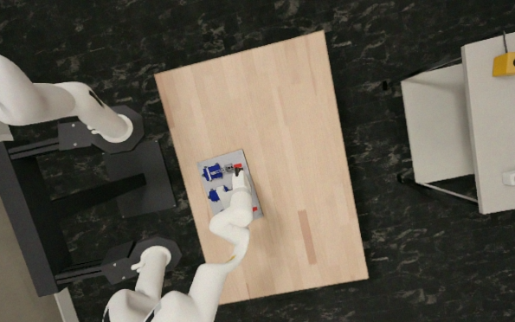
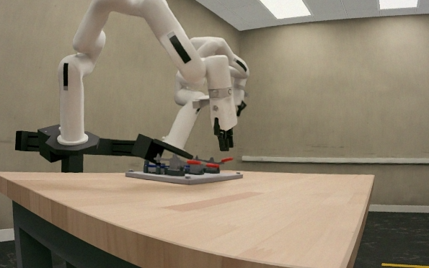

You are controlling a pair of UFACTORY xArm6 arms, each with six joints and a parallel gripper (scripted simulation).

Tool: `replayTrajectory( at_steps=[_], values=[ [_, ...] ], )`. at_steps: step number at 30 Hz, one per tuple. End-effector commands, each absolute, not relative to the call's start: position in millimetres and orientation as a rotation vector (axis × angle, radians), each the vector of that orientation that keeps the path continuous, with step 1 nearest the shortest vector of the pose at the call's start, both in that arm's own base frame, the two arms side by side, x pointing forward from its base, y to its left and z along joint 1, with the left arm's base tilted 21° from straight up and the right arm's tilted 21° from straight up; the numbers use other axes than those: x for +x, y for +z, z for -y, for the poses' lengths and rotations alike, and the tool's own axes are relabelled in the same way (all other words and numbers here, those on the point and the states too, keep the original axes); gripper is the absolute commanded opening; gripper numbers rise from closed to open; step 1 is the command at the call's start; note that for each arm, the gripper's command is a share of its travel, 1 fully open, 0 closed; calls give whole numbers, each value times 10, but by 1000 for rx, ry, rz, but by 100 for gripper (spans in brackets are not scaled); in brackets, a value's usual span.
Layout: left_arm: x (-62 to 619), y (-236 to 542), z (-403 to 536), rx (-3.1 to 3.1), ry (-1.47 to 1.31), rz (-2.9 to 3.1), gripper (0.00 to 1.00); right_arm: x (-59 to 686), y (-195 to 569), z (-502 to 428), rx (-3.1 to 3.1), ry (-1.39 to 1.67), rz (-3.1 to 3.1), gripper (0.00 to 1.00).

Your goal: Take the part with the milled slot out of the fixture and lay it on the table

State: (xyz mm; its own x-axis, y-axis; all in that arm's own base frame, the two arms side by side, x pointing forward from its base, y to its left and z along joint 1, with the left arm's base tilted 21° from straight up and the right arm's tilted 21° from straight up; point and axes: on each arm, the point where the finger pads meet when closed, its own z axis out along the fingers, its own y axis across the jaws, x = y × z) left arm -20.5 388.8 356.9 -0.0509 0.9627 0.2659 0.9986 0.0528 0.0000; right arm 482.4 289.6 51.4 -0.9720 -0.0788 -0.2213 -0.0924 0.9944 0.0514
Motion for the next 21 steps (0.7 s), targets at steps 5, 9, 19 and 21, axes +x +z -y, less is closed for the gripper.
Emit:
replayTrajectory(
  at_steps=[5, 9, 19, 21],
  values=[
    [-207, 3584, -3892, -2017, -277, 2127, 100, 4814, 524, -2943, -71, -288, -2890, 30],
    [-207, 3584, -3892, -2017, -277, 2127, 100, 4818, 530, -2940, -55, -404, -2872, 30],
    [-207, 3584, -3892, -2017, -277, 2127, 100, 4817, 534, -2941, -54, -410, -2871, 30],
    [-207, 3584, -3892, -2017, -277, 2127, 100, 4817, 538, -2942, -54, -410, -2871, 30]
  ],
)
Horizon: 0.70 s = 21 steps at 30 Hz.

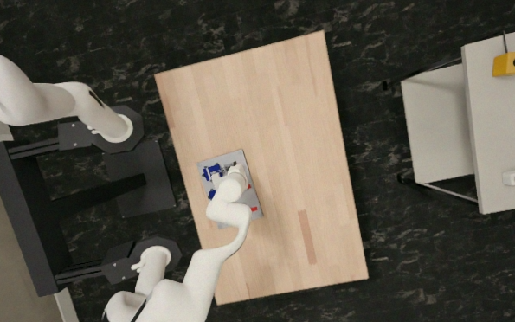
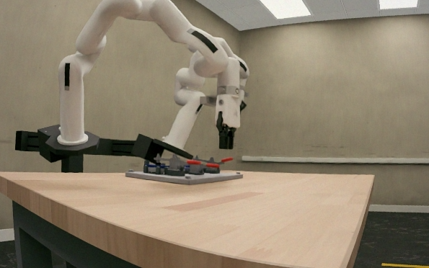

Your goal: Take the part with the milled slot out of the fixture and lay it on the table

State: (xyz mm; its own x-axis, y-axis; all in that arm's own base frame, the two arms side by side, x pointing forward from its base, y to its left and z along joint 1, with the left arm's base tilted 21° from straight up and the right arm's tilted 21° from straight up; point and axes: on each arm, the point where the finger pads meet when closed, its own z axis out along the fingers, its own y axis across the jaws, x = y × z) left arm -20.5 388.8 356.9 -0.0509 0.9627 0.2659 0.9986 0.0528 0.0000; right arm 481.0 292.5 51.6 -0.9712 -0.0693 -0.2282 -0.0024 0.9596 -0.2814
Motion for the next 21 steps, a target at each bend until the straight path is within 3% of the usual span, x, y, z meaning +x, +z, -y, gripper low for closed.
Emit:
replayTrajectory(
  at_steps=[1, 21],
  values=[
    [-207, 3584, -3892, -2017, -277, 2127, 100, 4816, 540, -2942, -54, -410, -2871, 30],
    [-207, 3584, -3892, -2017, -277, 2127, 100, 4791, 638, -2971, -54, -410, -2871, 30]
  ],
)
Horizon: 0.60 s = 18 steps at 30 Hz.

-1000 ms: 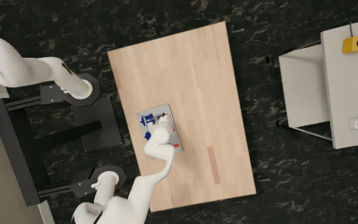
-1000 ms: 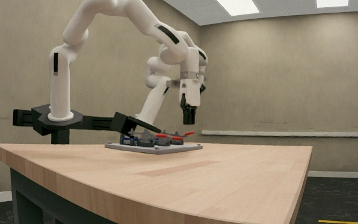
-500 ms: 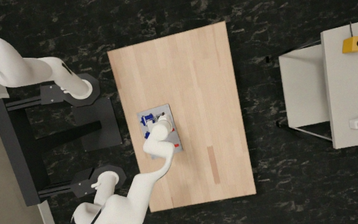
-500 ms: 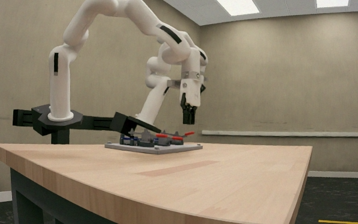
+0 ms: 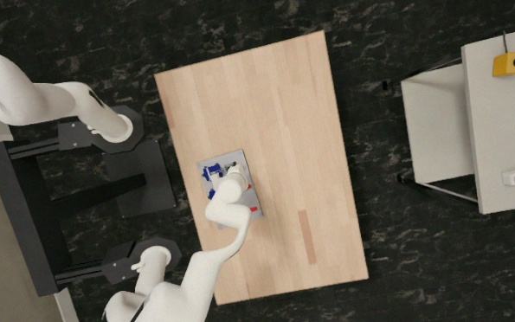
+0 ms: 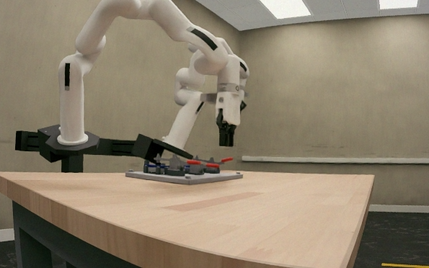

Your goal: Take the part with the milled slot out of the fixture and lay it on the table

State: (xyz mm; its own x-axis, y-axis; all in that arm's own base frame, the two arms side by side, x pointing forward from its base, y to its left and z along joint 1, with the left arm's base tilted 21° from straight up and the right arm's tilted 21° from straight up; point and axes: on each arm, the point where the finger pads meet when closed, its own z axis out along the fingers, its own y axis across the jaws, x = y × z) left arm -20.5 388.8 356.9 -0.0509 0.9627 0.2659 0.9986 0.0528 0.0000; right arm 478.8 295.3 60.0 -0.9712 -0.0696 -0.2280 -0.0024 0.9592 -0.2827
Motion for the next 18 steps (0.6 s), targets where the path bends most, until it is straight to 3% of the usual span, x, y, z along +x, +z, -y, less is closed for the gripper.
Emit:
replayTrajectory(
  at_steps=[1, 18],
  values=[
    [-207, 3584, -3892, -2017, -277, 2127, 100, 4789, 643, -2973, -54, -410, -2871, 30],
    [-207, 3584, -3892, -2017, -277, 2127, 100, 4778, 687, -2985, -54, -410, -2871, 30]
  ],
)
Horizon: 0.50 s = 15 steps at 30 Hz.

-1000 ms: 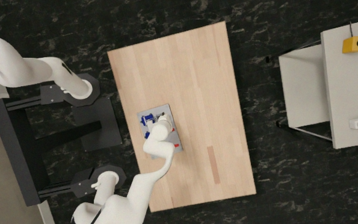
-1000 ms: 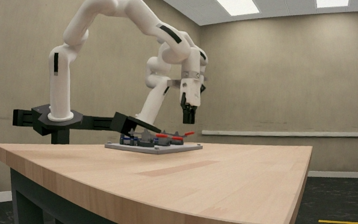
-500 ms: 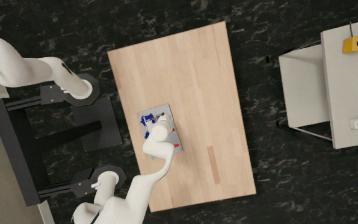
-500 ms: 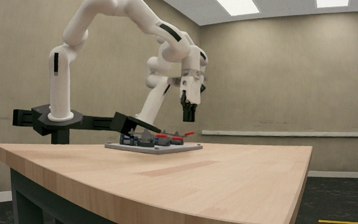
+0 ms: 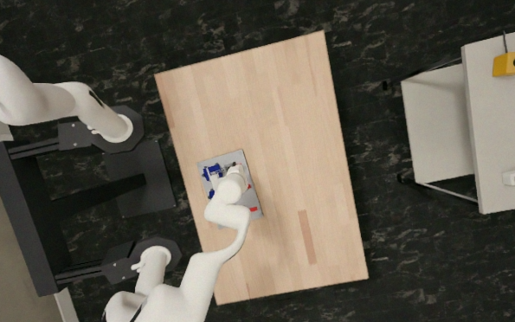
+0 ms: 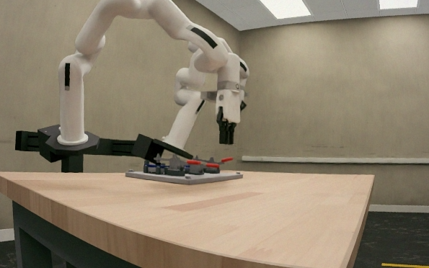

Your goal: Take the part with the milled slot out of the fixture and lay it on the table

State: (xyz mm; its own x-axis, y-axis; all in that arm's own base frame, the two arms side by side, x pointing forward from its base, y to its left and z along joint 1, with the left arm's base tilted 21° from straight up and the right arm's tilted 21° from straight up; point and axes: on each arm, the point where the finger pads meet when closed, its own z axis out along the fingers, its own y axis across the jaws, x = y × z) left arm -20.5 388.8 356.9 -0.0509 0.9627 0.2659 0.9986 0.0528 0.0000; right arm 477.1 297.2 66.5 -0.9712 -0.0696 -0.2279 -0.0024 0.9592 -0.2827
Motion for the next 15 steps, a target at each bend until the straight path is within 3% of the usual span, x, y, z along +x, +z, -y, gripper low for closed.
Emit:
replayTrajectory(
  at_steps=[1, 15],
  values=[
    [-207, 3584, -3892, -2017, -277, 2127, 100, 4778, 687, -2985, -54, -410, -2871, 30],
    [-207, 3584, -3892, -2017, -277, 2127, 100, 4754, 677, -2999, -54, -410, -2871, 30]
  ],
)
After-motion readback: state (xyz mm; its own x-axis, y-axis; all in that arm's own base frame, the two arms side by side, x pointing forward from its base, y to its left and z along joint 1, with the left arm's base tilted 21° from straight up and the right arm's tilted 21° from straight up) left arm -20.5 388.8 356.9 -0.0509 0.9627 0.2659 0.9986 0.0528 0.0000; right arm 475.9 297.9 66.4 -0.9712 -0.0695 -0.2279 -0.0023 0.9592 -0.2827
